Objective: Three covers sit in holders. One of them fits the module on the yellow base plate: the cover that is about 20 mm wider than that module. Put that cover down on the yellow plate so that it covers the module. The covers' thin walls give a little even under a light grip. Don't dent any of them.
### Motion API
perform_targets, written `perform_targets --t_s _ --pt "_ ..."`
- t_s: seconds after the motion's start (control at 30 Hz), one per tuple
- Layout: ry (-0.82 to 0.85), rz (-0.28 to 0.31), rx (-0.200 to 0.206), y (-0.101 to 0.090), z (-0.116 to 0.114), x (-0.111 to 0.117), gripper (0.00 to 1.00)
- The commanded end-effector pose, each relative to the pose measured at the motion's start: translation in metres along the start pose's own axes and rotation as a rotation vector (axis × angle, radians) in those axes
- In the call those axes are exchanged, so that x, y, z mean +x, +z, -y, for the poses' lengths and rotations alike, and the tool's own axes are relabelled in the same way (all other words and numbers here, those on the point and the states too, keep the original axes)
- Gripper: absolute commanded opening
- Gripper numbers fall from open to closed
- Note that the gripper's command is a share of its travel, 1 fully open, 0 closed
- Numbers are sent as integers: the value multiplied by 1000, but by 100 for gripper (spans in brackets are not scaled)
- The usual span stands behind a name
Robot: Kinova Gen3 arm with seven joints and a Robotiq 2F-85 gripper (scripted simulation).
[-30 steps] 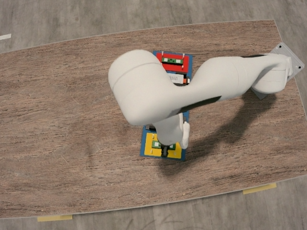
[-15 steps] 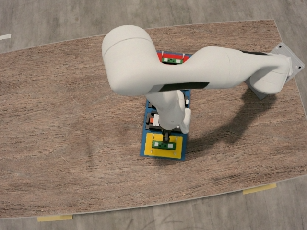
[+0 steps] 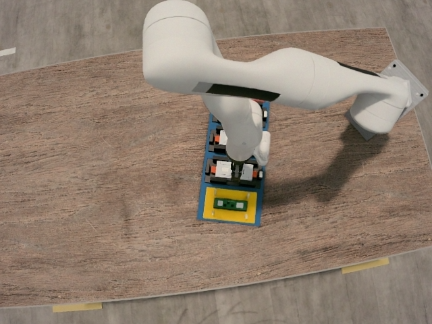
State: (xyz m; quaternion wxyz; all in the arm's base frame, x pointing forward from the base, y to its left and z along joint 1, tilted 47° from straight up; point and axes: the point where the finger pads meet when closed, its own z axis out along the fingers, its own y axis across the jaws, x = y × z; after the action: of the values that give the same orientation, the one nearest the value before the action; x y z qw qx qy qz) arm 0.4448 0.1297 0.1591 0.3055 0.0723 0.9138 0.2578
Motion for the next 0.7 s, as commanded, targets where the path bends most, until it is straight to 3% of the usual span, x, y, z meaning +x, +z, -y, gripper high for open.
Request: perform_targets --t_s 0.0,0.67 --pt "0 1 0 0 0 0 100" --pt "0 1 1 0 1 -1 100"
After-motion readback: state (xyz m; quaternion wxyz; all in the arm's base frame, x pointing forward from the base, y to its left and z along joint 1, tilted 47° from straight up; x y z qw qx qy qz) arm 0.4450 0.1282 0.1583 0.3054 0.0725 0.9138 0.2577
